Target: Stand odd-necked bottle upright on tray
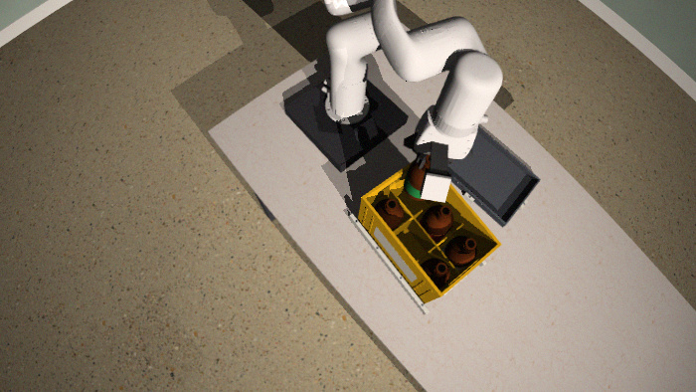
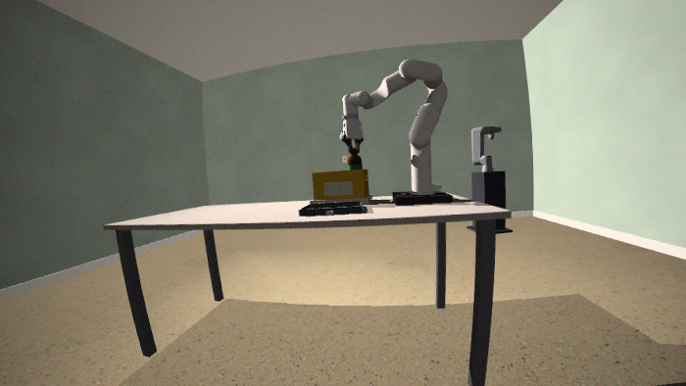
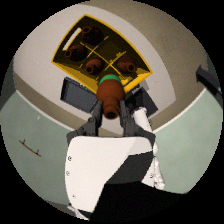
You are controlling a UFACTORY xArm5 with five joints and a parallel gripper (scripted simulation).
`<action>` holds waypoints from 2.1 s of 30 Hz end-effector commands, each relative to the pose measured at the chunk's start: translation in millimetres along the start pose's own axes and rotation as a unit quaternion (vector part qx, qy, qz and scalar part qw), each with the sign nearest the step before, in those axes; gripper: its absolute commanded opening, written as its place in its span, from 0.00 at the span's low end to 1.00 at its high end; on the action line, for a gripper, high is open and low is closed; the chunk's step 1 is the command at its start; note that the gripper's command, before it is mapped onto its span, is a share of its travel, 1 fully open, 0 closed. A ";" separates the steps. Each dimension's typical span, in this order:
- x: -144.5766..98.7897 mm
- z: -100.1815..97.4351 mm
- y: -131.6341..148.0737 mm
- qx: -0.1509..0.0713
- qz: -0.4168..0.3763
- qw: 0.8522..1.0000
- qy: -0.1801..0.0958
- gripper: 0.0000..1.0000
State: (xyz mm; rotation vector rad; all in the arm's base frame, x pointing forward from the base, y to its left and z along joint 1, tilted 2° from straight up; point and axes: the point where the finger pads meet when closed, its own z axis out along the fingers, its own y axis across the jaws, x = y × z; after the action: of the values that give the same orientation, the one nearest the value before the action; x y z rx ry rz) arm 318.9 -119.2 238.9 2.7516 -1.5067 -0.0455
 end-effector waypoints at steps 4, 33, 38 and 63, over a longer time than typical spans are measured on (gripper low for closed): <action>0.8 -8.6 -0.4 0.001 0.000 1.000 0.002 0.00; 0.5 -33.7 -0.5 0.001 0.000 1.000 0.002 0.00; 0.5 -35.2 -0.5 0.001 0.000 1.000 0.002 0.00; 0.5 -36.6 -0.5 0.001 0.000 1.000 0.002 0.00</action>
State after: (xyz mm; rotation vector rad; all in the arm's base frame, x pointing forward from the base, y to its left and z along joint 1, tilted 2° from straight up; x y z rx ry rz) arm 319.8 -119.4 273.2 2.7515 -1.5066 -0.0457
